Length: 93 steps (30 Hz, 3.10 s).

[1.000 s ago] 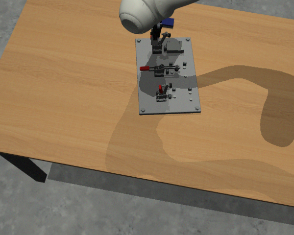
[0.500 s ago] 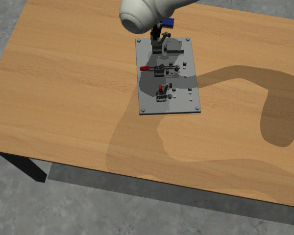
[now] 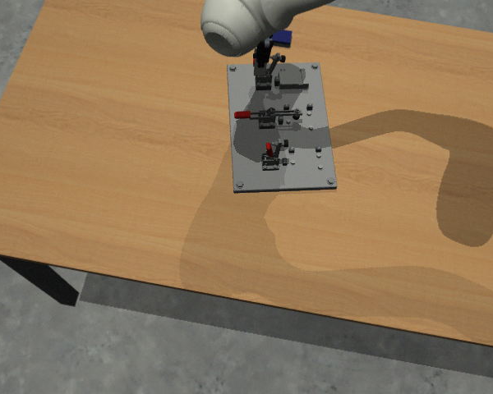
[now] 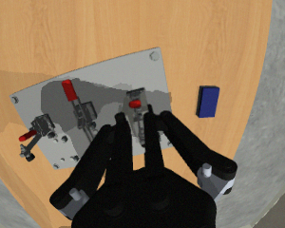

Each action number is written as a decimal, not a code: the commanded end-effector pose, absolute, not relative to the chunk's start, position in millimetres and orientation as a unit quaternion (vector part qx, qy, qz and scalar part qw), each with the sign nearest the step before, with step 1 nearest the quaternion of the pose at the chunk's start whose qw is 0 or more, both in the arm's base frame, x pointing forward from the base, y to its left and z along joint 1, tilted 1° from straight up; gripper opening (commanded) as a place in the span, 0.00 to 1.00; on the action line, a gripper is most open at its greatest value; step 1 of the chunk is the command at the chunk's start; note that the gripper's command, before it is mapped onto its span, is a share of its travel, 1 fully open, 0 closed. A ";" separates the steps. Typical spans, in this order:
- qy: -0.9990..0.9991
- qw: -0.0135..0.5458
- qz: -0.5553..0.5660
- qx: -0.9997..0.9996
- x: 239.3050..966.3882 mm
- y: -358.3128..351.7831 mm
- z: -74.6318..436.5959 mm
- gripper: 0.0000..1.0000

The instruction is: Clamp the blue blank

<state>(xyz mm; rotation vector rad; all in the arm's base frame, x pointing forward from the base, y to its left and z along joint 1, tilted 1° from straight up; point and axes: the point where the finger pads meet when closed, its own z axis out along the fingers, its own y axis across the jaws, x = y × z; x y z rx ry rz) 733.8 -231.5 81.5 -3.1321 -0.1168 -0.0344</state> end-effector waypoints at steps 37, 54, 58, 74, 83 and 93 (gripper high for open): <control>-0.038 0.011 -0.003 -0.999 721.8 -226.8 75.8 0.28; -0.038 0.011 -0.003 -0.999 721.8 -226.8 75.8 0.28; -0.038 0.011 -0.003 -0.999 721.8 -226.8 75.8 0.28; -0.038 0.011 -0.003 -0.999 721.6 -227.6 110.9 0.28; -0.038 0.011 -0.003 -0.999 721.5 -227.9 125.8 0.28; -0.038 0.011 -0.003 -0.999 721.5 -227.9 125.9 0.28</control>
